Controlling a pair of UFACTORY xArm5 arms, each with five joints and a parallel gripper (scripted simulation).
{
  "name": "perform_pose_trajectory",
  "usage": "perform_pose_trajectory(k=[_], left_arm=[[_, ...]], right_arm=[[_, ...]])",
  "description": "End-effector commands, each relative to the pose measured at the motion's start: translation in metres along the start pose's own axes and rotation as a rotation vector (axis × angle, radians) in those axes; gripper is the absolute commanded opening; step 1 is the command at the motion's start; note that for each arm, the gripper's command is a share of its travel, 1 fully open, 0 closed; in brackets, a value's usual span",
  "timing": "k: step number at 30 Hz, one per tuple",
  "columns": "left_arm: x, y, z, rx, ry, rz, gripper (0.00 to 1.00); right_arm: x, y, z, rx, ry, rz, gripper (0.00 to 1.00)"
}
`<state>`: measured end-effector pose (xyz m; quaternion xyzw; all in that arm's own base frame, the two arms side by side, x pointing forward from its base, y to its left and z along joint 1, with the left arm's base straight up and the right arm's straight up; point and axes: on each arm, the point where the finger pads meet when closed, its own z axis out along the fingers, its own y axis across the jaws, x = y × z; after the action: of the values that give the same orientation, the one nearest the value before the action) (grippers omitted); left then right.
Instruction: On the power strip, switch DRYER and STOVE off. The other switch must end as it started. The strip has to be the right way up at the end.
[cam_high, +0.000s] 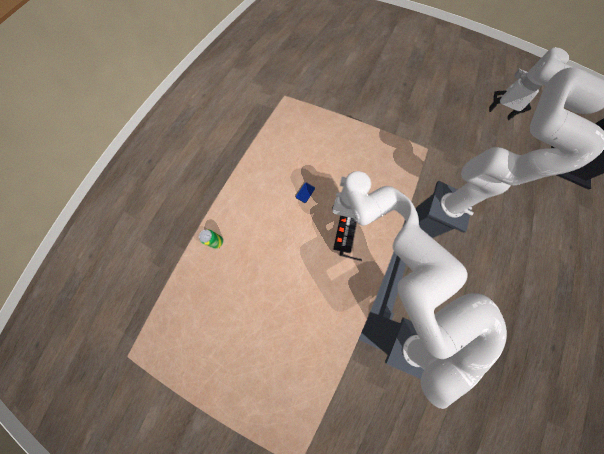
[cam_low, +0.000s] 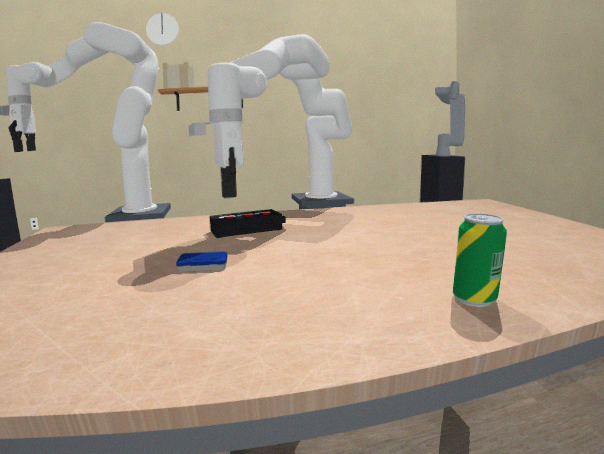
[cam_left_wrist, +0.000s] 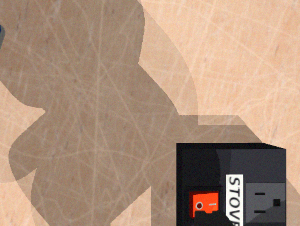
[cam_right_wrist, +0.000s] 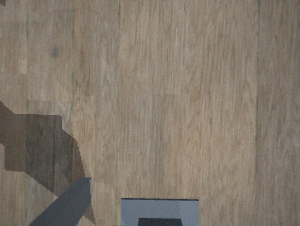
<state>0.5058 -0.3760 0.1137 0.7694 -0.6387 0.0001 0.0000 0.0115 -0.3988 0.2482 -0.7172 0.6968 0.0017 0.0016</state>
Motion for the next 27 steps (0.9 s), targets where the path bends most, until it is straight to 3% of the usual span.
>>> perform_pose_trajectory(k=[1, 27], left_arm=[[0.001, -0.001, 0.000, 0.004, 0.004, -0.004, 0.00], [0.002, -0.001, 0.026, 0.004, 0.004, -0.004, 0.00]], right_arm=[[0.001, 0.000, -0.002, 0.000, 0.005, 0.000, 1.00], [0.001, 0.000, -0.002, 0.000, 0.005, 0.000, 1.00]])
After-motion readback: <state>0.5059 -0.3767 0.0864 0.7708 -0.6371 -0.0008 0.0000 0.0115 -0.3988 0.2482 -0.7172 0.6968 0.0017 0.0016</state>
